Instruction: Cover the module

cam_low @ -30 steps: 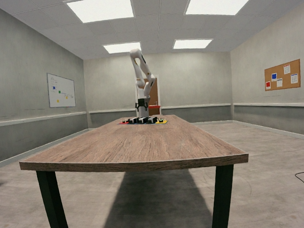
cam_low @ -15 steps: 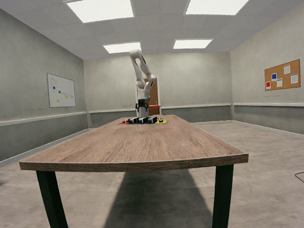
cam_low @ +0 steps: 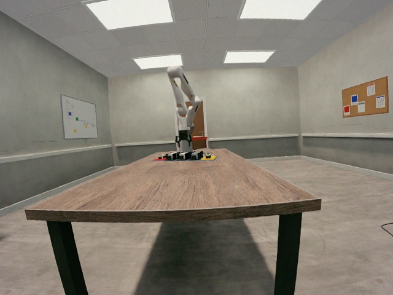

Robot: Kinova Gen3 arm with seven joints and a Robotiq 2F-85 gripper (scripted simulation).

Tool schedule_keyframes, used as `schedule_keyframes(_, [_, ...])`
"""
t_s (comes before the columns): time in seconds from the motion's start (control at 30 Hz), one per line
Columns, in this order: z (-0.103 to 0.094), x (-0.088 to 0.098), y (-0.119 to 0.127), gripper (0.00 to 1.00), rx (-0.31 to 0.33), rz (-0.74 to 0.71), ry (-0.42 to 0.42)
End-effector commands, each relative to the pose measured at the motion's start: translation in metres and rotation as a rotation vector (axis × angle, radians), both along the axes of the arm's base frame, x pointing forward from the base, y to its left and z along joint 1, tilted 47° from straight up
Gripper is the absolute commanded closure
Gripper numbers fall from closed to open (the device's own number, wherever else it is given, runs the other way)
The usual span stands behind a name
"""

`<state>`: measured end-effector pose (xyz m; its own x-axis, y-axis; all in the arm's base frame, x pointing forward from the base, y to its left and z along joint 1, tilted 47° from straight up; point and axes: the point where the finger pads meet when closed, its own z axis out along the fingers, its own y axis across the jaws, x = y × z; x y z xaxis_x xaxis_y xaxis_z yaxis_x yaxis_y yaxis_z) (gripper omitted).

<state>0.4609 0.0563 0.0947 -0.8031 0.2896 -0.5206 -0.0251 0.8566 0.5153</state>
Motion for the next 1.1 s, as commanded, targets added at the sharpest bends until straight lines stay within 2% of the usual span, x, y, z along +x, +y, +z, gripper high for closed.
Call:
schedule_keyframes(0.0, [-0.002, 0.002, 0.001, 0.0, 0.0, -0.001, -0.001])
schedule_keyframes(1.07, [-0.022, 0.019, 0.013, 0.0, 0.0, -0.001, -0.001])
